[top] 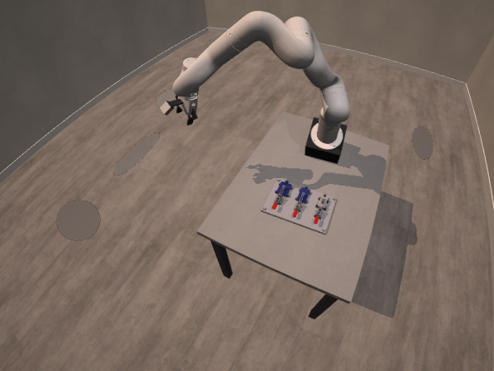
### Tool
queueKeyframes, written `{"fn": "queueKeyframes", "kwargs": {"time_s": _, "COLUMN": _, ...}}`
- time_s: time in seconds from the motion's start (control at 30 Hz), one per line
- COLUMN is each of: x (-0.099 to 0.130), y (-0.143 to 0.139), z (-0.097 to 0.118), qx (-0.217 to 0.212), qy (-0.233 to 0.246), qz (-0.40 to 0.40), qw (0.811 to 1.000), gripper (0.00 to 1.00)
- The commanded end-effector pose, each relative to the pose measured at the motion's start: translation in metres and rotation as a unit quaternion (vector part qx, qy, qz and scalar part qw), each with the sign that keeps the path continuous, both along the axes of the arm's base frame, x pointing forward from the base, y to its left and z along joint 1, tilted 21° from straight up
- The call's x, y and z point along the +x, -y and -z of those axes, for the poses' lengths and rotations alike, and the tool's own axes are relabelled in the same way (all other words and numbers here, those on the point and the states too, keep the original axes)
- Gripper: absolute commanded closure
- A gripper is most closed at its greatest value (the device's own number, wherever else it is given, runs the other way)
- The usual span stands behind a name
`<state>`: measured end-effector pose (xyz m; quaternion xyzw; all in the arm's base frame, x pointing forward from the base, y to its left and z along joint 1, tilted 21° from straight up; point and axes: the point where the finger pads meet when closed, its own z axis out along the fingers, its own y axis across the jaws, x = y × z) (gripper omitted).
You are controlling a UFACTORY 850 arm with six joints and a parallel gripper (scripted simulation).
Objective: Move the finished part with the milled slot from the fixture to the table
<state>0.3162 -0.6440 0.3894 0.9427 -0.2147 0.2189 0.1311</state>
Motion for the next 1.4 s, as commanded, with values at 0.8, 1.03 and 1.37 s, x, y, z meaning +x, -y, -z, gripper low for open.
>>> {"fn": "queueKeyframes", "kwargs": {"time_s": 0.8, "x": 0.110, "y": -0.196, "z": 0.045, "qx": 0.111, "qy": 0.044, "qz": 0.054, "qw": 0.991, "gripper": 0.00}}
{"fn": "queueKeyframes", "kwargs": {"time_s": 1.03, "x": 0.122, "y": -0.244, "z": 0.057, "qx": 0.137, "qy": 0.047, "qz": 0.068, "qw": 0.987, "gripper": 0.00}}
{"fn": "queueKeyframes", "kwargs": {"time_s": 1.37, "x": 0.131, "y": -0.321, "z": 0.077, "qx": 0.177, "qy": 0.047, "qz": 0.092, "qw": 0.979, "gripper": 0.00}}
